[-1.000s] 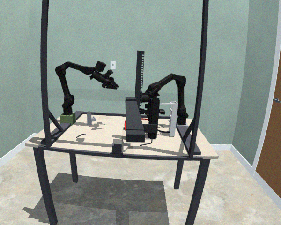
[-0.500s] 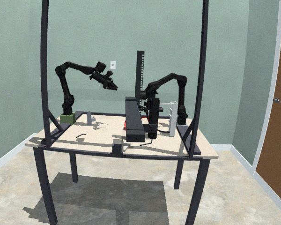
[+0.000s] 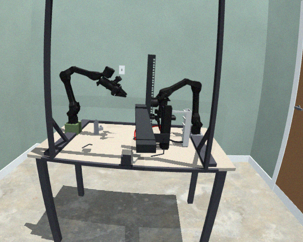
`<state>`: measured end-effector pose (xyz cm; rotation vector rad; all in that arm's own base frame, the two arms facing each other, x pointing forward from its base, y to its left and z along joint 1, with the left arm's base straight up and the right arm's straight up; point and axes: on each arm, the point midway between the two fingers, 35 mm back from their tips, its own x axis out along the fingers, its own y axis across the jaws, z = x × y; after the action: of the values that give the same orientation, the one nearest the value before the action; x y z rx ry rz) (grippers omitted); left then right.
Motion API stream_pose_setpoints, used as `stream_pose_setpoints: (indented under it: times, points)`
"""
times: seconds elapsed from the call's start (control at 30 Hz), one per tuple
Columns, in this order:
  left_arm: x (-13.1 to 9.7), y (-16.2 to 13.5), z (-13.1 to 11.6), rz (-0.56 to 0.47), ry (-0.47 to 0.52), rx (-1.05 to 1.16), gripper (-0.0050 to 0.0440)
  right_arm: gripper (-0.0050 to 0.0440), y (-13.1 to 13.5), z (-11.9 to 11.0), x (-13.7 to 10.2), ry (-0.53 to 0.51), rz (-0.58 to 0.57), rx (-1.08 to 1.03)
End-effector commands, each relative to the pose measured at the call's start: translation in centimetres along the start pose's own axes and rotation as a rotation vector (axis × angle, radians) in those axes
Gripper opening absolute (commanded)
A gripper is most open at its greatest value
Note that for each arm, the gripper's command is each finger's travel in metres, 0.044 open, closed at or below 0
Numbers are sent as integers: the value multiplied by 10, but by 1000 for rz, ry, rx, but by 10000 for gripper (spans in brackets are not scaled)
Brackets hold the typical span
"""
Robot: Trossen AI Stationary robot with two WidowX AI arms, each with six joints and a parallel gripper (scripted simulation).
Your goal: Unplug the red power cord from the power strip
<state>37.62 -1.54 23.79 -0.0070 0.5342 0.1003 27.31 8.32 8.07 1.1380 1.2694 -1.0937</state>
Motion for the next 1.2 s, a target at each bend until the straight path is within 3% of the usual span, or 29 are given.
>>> stream_pose_setpoints:
  times: [0.0, 0.3, 0.67, 1.17]
  points:
    - [2, 1, 5, -3, -13, -9, 400, 79, -4, 17, -6, -21, 5, 39]
    - [21, 2, -1, -22, -22, 2, 400, 79, -5, 17, -6, -49, 46, -175]
    - [50, 4, -5, -57, -55, 13, 400, 79, -29, 0, -1, -139, 54, -684]
    - [51, 4, -2, -59, -67, 15, 400, 79, -37, -8, 0, -151, 46, -728]
